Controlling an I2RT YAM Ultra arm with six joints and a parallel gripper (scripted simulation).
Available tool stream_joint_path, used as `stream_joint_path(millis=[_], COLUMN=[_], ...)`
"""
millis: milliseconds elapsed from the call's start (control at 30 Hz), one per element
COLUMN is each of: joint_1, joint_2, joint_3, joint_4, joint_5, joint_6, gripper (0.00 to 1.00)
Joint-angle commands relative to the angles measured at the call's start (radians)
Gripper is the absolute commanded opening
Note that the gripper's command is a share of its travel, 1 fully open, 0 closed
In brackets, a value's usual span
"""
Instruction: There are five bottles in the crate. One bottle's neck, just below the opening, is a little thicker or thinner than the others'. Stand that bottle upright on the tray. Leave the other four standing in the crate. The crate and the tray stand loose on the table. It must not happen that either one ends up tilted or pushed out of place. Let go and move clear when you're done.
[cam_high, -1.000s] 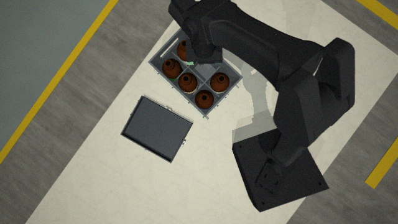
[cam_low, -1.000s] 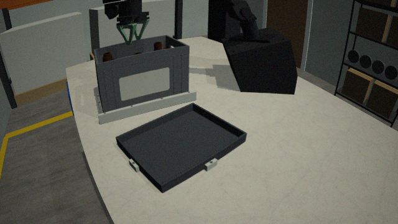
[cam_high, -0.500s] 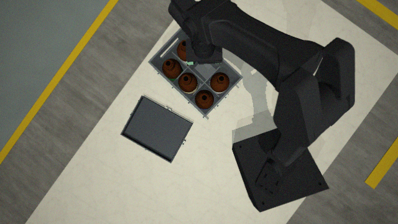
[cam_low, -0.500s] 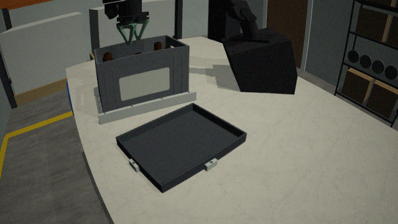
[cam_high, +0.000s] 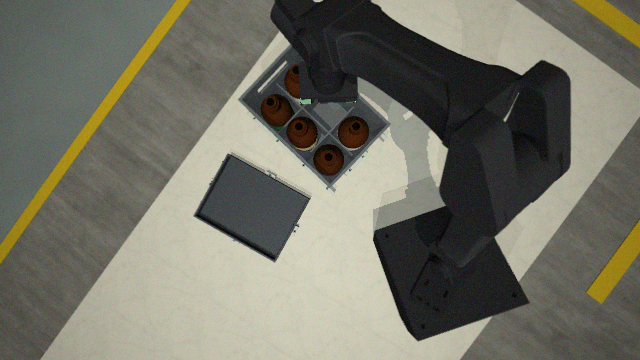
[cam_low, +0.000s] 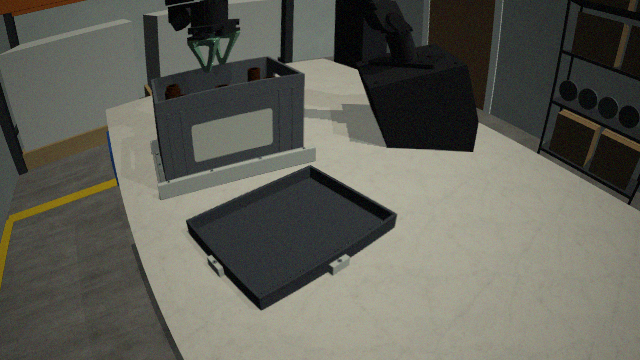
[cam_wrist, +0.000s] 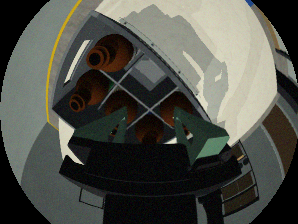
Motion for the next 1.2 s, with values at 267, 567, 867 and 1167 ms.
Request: stream_joint_path(millis=[267,567,867,1167], joint_1=[-0.002,-0.002,-0.003,-0.007], joint_2=[-0.016,-0.016,-0.009,-0.005], joint_3=[0.028,0.028,0.029,0.039], joint_4=[0.017,0.017,0.017,-0.003], joint_5=[0.002,0.002,0.002,0.001], joint_6=[-0.005,-0.005,-0.005,-0.006], gripper=[0.61,0.61,0.61,0.61])
